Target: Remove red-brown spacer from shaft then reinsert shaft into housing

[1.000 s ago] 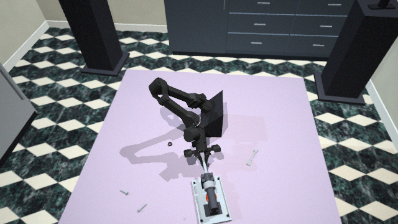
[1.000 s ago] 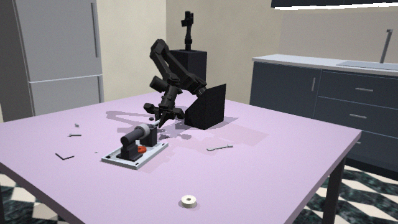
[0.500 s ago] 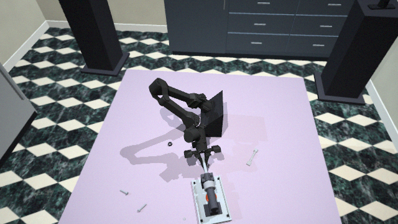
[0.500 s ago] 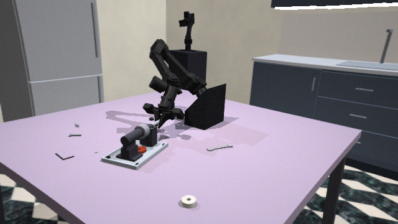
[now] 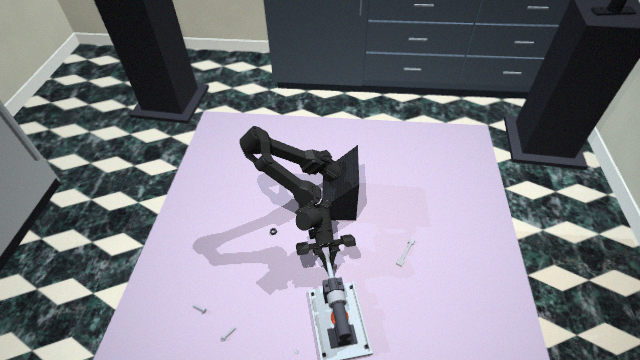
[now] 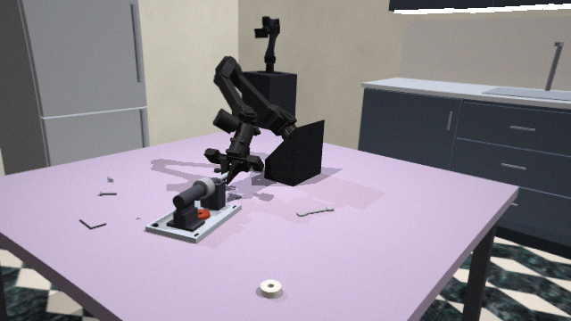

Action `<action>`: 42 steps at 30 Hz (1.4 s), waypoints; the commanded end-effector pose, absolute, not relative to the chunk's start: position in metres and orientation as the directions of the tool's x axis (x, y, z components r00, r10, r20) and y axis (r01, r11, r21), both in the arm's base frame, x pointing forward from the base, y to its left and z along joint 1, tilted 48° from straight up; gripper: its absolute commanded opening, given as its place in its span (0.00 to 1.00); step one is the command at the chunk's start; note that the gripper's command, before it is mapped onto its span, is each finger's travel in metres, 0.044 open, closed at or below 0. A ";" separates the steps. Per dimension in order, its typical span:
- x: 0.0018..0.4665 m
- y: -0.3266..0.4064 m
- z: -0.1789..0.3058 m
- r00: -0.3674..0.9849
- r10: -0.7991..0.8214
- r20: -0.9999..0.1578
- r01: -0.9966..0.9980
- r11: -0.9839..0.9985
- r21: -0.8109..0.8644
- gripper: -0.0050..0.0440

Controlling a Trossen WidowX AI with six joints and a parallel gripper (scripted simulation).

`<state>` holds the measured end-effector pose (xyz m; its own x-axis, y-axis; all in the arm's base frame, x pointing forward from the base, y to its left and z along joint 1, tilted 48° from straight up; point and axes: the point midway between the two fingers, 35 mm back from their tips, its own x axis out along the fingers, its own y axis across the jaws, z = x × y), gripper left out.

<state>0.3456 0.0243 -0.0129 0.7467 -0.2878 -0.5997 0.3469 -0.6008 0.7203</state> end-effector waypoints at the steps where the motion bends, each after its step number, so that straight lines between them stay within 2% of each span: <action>1: 0.355 0.032 -0.007 0.766 -0.270 -0.584 0.337 -0.605 0.721 0.00; 42: 0.365 0.036 -0.009 0.766 -0.269 -0.583 0.337 -0.605 0.721 0.00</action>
<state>0.3560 0.0280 -0.0147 0.7468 -0.2876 -0.5996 0.3469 -0.6008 0.7202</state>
